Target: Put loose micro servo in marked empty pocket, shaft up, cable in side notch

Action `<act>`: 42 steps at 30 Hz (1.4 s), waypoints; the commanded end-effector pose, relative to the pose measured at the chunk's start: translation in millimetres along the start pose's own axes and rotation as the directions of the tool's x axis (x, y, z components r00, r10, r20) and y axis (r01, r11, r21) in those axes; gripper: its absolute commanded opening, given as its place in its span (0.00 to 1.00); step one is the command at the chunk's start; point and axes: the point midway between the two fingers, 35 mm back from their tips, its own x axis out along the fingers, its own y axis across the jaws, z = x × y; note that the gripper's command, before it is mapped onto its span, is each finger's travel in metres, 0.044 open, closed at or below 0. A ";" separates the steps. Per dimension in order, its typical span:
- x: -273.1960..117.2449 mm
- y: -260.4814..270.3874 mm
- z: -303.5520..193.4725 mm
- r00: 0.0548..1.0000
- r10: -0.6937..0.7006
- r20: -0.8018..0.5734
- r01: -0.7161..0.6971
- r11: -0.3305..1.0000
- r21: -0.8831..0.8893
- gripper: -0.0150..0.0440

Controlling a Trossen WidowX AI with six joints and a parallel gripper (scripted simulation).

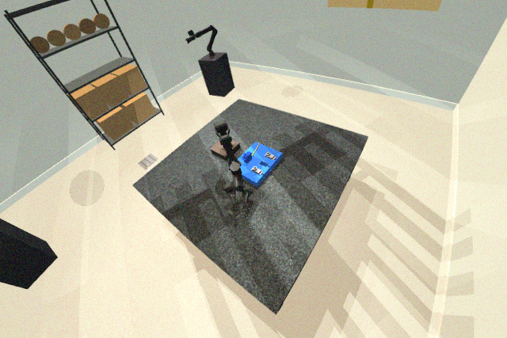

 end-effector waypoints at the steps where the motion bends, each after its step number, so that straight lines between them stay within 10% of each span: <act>1: -0.1 -0.3 -0.3 1.000 -0.002 0.000 0.002 1.000 -0.005 0.98; 20: -15.2 -29.2 -24.8 0.981 -0.188 0.037 0.179 0.832 -0.525 1.00; 42: -51.5 -61.2 -50.0 0.908 -0.407 0.101 0.217 0.251 -0.943 1.00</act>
